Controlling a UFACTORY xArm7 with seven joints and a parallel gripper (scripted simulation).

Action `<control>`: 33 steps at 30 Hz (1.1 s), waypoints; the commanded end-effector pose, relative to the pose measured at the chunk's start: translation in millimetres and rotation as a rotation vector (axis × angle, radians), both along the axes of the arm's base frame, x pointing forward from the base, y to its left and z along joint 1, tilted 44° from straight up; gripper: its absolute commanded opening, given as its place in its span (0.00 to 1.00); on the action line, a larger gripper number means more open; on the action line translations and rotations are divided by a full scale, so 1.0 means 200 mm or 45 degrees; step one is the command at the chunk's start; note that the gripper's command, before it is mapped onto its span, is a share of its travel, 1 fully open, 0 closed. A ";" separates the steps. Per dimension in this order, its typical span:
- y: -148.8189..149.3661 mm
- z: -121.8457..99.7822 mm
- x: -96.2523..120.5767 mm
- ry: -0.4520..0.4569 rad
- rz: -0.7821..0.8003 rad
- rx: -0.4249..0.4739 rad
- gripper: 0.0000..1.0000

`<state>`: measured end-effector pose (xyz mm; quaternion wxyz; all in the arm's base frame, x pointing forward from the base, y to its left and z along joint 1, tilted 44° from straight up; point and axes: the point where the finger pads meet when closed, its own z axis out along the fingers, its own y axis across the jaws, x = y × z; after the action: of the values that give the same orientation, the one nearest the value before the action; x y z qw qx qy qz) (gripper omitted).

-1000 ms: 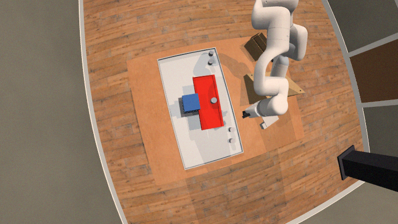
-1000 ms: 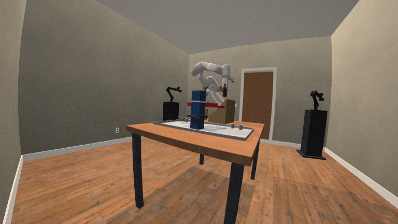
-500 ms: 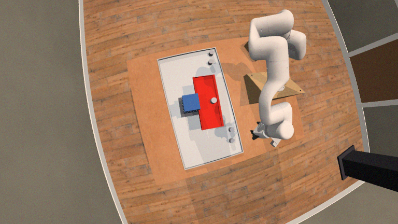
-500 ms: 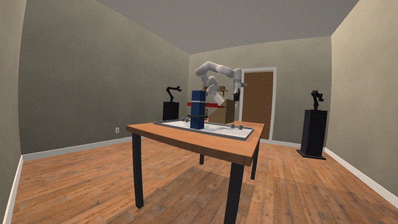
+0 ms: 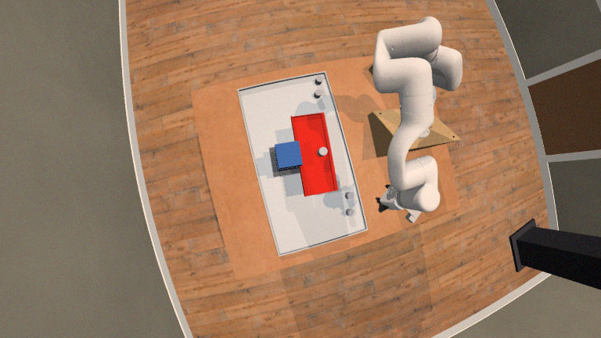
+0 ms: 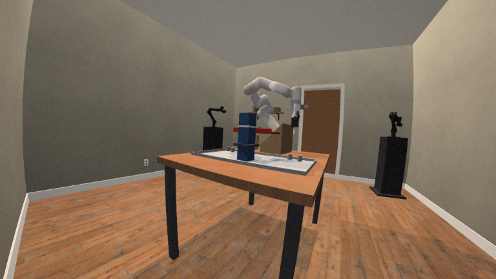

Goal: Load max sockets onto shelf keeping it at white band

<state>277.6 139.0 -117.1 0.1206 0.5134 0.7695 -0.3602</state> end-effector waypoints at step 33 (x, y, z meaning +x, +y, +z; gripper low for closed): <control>-0.54 -0.49 0.20 -0.002 0.001 0.004 0.61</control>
<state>316.6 28.7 -215.9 0.1203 0.5134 0.7695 -0.3603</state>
